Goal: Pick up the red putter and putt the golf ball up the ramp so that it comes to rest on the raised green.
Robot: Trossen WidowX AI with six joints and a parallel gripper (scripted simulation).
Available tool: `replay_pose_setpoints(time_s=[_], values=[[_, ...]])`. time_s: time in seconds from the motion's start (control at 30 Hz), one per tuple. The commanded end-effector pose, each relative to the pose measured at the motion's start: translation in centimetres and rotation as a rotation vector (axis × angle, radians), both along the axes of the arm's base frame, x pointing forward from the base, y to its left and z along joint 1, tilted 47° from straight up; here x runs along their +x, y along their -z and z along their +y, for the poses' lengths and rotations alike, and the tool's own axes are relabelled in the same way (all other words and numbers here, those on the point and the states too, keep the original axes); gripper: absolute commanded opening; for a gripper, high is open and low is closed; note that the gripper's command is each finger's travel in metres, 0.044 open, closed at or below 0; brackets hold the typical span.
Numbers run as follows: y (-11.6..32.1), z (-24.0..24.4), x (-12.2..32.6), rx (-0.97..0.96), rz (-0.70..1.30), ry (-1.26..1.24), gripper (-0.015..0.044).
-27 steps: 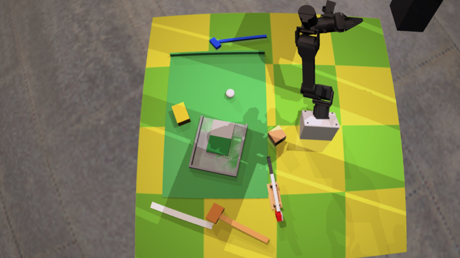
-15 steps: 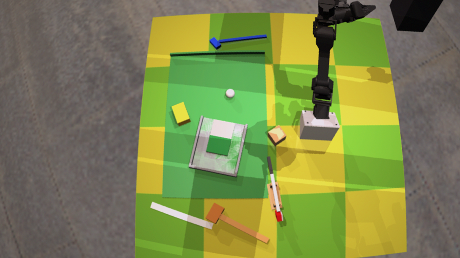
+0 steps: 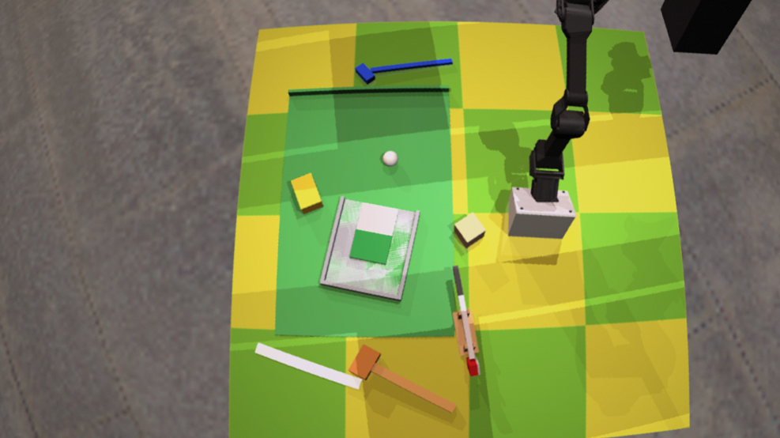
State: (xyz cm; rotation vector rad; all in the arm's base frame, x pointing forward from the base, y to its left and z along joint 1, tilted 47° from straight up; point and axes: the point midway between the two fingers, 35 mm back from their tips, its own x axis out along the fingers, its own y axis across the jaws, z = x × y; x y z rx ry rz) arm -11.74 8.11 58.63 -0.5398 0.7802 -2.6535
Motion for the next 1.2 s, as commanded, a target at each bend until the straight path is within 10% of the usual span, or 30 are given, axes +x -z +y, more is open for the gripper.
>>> replay_pose_setpoints(time_s=[0.0,0.57,1.17], values=[[0.1,-6.6,-0.4,0.105,0.002,-0.129,0.0440],[5.4,-30.0,10.2,0.531,0.111,-0.711,0.0440],[18.5,-36.4,32.3,0.916,0.302,-1.257,0.0440]])
